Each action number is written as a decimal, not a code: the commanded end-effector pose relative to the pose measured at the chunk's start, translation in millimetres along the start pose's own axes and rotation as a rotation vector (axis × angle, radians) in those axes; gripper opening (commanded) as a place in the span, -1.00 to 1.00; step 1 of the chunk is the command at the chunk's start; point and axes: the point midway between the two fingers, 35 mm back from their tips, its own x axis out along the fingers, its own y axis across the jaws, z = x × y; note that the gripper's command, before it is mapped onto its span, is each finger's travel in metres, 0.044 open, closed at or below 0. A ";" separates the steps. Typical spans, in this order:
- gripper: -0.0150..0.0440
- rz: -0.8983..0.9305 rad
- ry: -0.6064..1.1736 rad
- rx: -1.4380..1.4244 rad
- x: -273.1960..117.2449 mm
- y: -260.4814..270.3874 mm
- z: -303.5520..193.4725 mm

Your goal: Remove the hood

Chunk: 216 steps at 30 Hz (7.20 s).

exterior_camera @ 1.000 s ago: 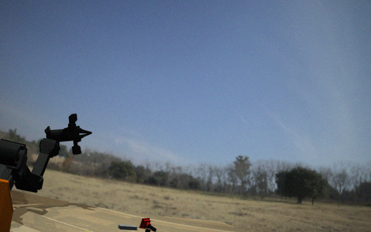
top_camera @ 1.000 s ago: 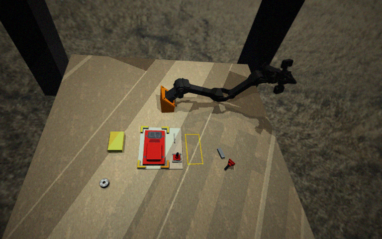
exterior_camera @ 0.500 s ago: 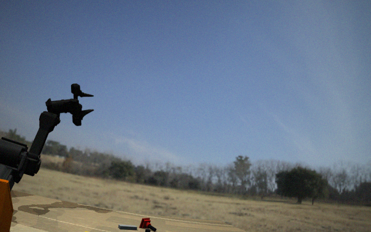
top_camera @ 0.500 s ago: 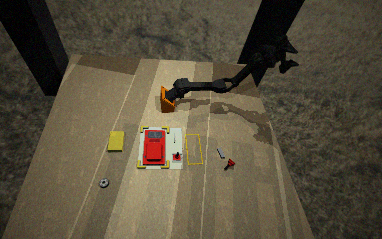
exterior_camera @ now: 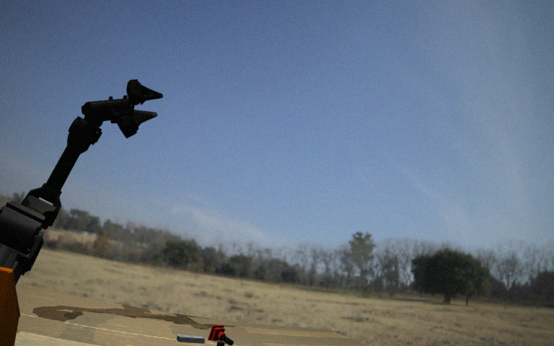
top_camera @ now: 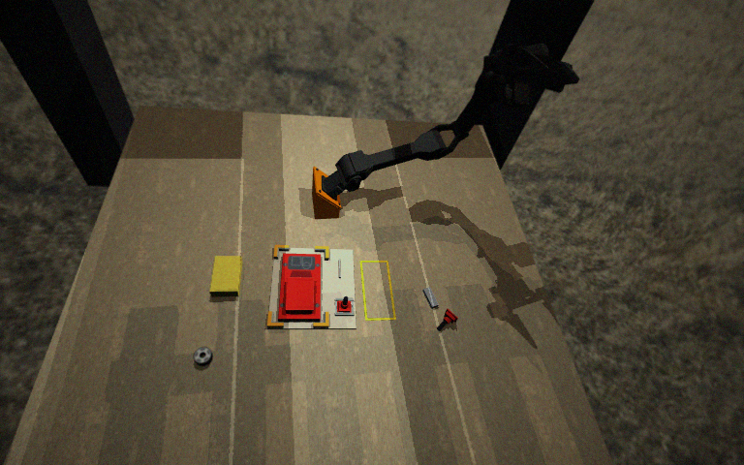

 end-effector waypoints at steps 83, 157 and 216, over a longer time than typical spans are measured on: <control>1.00 2.870 -0.011 1.832 -88.5 396.2 579.6; 1.00 2.870 -0.014 1.834 -110.1 388.8 625.3; -0.49 2.862 -0.016 1.834 -108.9 389.8 625.7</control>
